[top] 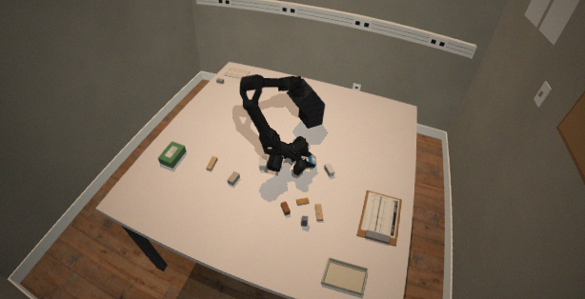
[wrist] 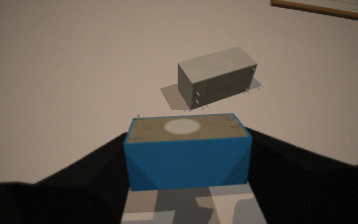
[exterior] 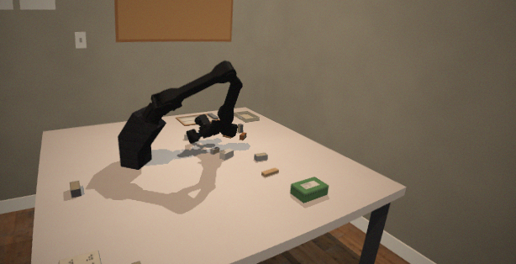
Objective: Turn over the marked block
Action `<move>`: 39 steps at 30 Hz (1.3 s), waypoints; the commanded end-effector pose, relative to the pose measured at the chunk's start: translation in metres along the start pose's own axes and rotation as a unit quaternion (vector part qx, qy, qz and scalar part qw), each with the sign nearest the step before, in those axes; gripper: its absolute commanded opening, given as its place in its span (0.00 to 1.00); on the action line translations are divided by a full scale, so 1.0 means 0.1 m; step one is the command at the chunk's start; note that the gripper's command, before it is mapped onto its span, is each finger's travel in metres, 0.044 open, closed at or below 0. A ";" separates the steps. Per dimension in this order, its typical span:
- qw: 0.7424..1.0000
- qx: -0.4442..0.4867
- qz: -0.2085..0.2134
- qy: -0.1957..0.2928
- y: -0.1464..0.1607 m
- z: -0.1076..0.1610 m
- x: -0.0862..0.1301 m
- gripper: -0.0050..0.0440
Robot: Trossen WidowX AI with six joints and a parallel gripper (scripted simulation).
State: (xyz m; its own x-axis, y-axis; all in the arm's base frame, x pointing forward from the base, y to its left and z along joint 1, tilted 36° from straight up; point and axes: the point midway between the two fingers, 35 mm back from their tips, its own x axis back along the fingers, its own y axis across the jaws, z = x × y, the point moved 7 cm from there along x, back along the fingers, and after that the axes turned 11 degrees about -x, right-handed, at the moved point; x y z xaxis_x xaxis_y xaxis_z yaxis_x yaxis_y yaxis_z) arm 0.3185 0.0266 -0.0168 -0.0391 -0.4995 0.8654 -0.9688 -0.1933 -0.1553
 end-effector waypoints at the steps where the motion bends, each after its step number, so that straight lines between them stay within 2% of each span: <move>1: 1.000 0.003 0.002 0.002 -0.02 0.03 -0.01 0.00; 39: 1.000 0.003 0.001 0.001 -0.05 0.19 -0.11 0.00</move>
